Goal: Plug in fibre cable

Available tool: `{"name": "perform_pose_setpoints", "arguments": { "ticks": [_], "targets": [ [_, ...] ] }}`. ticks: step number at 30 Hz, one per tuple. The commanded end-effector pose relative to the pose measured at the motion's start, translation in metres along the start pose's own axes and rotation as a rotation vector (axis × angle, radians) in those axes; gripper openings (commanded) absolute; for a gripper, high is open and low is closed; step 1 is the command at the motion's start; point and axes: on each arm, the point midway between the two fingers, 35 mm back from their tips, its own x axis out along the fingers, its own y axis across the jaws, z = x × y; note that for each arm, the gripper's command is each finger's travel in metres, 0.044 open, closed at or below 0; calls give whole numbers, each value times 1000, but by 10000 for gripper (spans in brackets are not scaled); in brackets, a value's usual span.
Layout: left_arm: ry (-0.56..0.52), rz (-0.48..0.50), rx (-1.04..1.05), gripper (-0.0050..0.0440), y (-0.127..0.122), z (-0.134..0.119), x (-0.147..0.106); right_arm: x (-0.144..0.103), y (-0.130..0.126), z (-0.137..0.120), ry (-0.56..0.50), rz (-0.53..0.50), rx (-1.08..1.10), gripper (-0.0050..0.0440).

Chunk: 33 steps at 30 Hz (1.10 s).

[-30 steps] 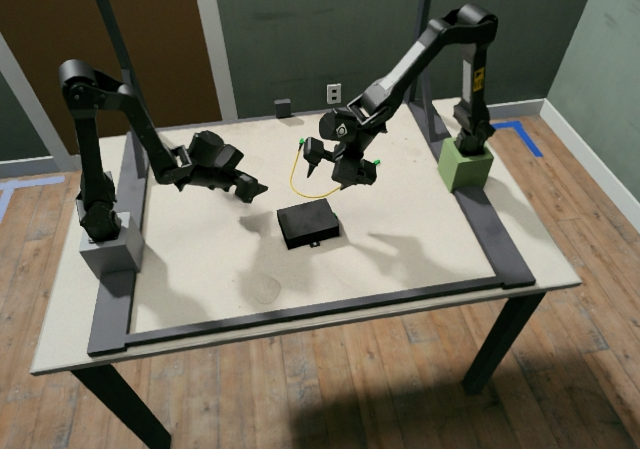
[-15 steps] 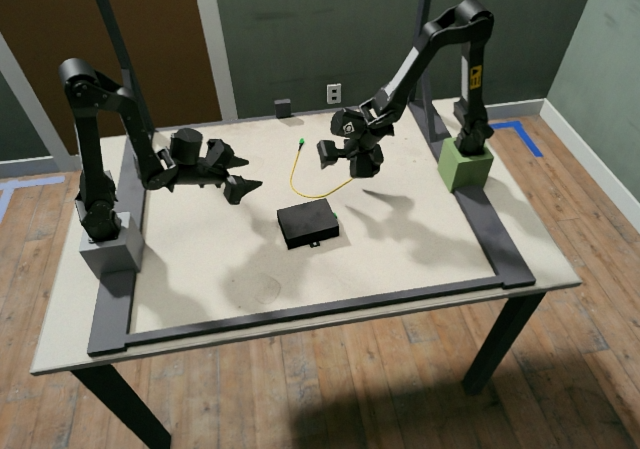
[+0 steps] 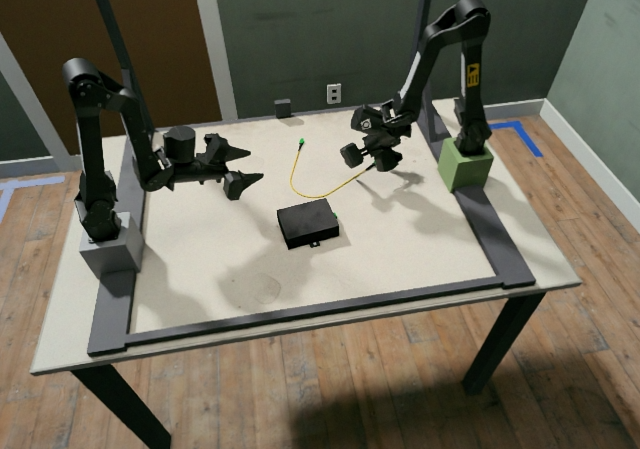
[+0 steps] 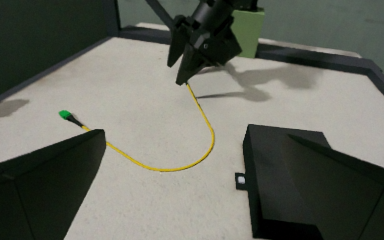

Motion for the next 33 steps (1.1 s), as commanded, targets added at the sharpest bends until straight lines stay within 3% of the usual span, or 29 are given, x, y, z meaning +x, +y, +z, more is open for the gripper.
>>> {"name": "perform_pose_setpoints", "arguments": {
  "ticks": [1, 5, 22, 29, 31, 33],
  "targets": [
    [-40, 33, -72, 440, 30, 12, 6, 0, 1, 3, -12, 3, 6, 440],
    [-69, 53, -59, 440, 40, 18, 8, 0, 1, 3, -13, 3, 6, 440],
    [-53, 41, -55, 440, 35, 13, 7, 0, 1, 7, -23, 2, 4, 440],
    [-32, 11, 139, 272, 28, -7, 6, 0, 1, 7, -23, 2, 4, 440],
    [-32, 11, 139, 272, 28, -7, 6, 0, 1, 7, -23, 2, 4, 440],
    [-26, -1, 261, 224, 26, -16, 6, 0, 1, 7, -23, 2, 4, 440]
  ]
}}
